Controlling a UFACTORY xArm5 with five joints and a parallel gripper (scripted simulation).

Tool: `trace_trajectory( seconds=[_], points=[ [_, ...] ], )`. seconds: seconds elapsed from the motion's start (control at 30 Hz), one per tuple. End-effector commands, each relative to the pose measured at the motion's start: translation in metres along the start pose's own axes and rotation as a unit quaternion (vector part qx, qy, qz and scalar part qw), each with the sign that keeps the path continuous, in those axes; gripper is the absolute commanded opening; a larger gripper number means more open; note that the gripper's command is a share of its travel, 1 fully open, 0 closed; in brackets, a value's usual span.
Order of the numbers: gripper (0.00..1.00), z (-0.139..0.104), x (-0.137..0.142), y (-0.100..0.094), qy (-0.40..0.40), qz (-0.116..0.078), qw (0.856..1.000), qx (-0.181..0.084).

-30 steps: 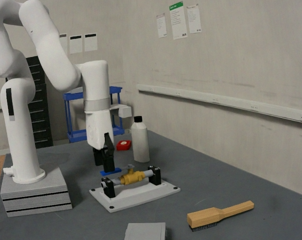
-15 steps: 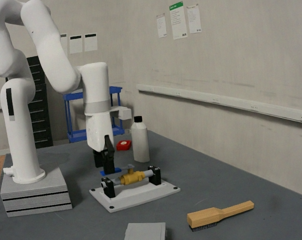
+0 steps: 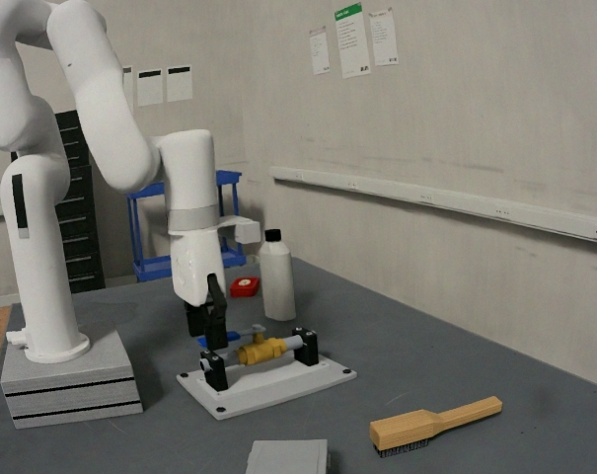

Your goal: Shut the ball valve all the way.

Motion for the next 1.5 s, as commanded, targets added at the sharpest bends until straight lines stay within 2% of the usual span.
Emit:
trace_trajectory(
  seconds=[0.0, 1.13, 1.17, 1.47],
  points=[
    [0.69, 0.0011, 0.0004, 0.0025, 0.0, -0.001, 1.0, 0.001],
    [0.69, 0.0011, 0.0004, 0.0083, 0.0, -0.001, 1.0, 0.001],
    [0.0, 0.0011, 0.0004, 0.0083, 0.0, -0.001, 1.0, 0.001],
    [0.0, 0.0011, 0.0004, 0.0083, 0.0, -0.001, 1.0, 0.001]
  ],
)
Point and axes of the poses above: the point where the finger pads meet when closed, its own y axis out along the fingers, its own x axis across the jaws, z = x × y, the point moved 3 cm from there along -y, back along the fingers, and after that the axes turned 4 degrees about y, right-handed, at the moved point
